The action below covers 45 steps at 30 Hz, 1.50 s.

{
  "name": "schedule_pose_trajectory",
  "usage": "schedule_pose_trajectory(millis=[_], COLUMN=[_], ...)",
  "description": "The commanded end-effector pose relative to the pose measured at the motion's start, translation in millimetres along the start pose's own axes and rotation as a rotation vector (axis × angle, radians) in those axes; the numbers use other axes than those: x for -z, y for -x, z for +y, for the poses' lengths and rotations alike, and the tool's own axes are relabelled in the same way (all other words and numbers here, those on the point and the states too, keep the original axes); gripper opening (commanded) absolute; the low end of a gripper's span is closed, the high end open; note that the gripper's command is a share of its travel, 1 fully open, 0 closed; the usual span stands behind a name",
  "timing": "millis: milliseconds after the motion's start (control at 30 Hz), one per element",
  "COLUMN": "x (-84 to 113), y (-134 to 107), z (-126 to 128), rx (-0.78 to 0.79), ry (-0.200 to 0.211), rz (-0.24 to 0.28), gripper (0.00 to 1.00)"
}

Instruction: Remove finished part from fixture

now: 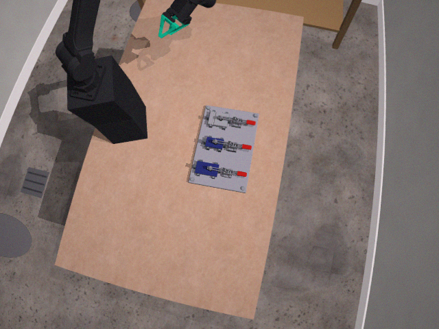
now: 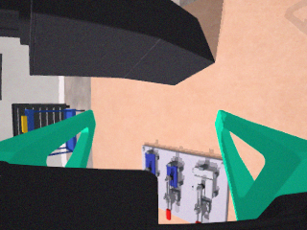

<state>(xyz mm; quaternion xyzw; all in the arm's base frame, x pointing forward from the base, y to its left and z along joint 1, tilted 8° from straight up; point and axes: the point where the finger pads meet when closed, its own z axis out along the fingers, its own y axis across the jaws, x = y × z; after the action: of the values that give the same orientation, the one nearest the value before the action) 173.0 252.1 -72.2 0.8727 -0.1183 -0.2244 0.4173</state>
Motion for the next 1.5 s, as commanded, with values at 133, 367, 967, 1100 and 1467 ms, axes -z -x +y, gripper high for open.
schedule_pose_trajectory(millis=[133, 367, 967, 1100, 1467], x=[3.0, 3.0, -28.2, -33.4, -82.1], y=[0.4, 0.4, -73.6, -87.1, -195.6], z=[0.2, 0.2, -20.2, -22.7, -20.2], rx=[0.001, 0.001, -0.292, -0.348, -0.832], ry=[-0.007, -0.007, -0.336, -0.394, -0.846], rz=[0.003, 0.003, -0.186, -0.221, -0.525], gripper=[1.0, 1.0, 1.0, 1.0, 1.0])
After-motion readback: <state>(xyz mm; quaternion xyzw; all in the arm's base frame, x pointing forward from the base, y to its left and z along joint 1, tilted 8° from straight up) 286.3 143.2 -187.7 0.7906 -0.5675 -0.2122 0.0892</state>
